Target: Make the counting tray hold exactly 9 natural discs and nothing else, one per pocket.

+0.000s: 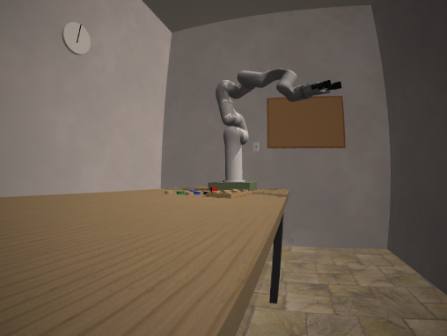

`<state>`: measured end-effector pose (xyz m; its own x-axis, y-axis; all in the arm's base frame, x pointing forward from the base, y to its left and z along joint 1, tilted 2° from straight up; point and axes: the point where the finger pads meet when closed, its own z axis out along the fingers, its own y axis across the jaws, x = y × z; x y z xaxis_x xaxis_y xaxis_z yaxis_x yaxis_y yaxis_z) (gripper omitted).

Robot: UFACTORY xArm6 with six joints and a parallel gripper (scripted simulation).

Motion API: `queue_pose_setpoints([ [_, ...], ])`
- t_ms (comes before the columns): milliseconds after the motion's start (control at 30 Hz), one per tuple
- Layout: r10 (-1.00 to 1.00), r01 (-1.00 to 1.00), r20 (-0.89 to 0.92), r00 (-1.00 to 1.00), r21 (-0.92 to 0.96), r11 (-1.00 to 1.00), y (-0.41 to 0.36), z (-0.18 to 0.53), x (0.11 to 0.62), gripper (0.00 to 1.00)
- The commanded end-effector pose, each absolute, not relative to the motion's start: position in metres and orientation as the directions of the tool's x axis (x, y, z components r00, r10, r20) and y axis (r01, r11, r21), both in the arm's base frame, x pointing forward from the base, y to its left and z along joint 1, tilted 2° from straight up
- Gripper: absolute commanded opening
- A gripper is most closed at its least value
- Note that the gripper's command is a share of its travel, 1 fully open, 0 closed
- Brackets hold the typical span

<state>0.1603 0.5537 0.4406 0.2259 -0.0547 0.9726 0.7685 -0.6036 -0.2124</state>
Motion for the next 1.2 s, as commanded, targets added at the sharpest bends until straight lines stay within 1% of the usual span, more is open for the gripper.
queue_pose_setpoints([
  [0, -0.059, 0.768, 0.973, 0.225, -0.214, -0.603, 0.554, 0.443, 0.16, 1.0],
  [533, -0.059, 0.768, 0.973, 0.225, -0.214, -0.603, 0.554, 0.443, 0.16, 1.0],
  [567, -0.058, 0.768, 0.973, 0.225, -0.214, -0.603, 0.554, 0.443, 0.161, 0.47],
  [667, -0.046, 0.768, 0.974, 0.22, -0.202, -0.607, 0.553, 0.439, 0.167, 0.47],
  [767, 0.003, 0.766, 0.979, 0.203, -0.157, -0.623, 0.547, 0.422, 0.193, 0.47],
  [900, 0.151, 0.752, 0.971, 0.185, -0.041, -0.658, 0.518, 0.372, 0.264, 0.47],
  [1033, 0.378, 0.72, 0.894, 0.24, 0.098, -0.687, 0.443, 0.296, 0.349, 0.47],
  [1100, 0.378, 0.72, 0.894, 0.24, 0.098, -0.687, 0.443, 0.296, 0.349, 0.47],
  [1133, 0.437, 0.711, 0.857, 0.273, 0.126, -0.692, 0.403, 0.266, 0.379, 0.47],
  [1167, 0.492, 0.702, 0.812, 0.314, 0.15, -0.696, 0.375, 0.247, 0.393, 0.47],
])
